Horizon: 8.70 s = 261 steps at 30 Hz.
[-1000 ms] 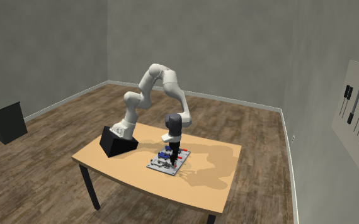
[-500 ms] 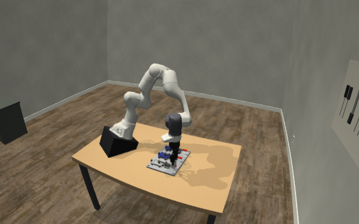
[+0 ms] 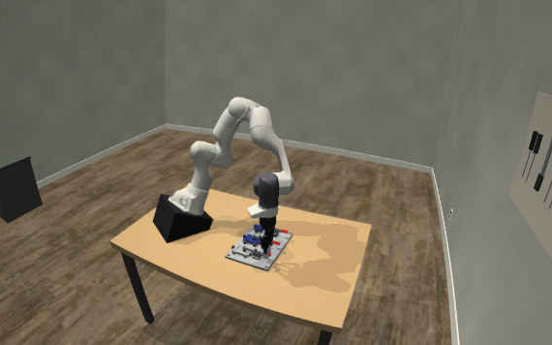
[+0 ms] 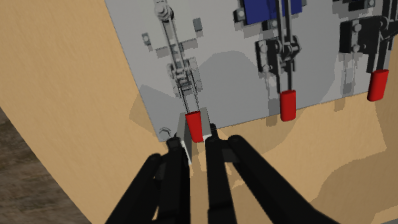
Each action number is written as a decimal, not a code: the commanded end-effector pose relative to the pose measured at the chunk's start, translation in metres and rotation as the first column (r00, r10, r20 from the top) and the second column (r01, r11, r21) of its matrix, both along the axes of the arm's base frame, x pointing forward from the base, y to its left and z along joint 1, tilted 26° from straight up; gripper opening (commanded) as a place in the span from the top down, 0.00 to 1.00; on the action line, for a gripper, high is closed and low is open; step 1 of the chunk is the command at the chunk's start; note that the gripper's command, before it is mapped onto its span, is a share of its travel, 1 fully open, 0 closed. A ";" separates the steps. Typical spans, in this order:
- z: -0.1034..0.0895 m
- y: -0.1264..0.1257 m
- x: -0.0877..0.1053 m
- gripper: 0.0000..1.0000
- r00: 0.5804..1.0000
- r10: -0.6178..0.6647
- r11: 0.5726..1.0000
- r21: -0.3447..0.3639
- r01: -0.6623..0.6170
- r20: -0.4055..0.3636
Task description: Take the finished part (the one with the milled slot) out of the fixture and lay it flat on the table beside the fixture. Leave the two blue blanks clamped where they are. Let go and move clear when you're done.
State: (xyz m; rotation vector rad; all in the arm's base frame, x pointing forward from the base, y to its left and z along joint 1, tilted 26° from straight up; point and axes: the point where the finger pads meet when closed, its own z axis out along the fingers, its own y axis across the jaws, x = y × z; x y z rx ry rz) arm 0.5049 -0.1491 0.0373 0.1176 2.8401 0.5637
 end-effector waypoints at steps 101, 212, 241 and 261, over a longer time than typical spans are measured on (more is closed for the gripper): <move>0.013 -0.004 -0.050 1.00 1.000 0.004 1.000 0.002 -0.004 0.000; 0.011 -0.003 -0.058 1.00 1.000 0.004 1.000 0.002 -0.004 0.000; 0.011 -0.003 -0.058 1.00 1.000 0.004 1.000 0.002 -0.004 0.000; 0.011 -0.003 -0.059 1.00 1.000 0.004 1.000 0.002 -0.004 0.000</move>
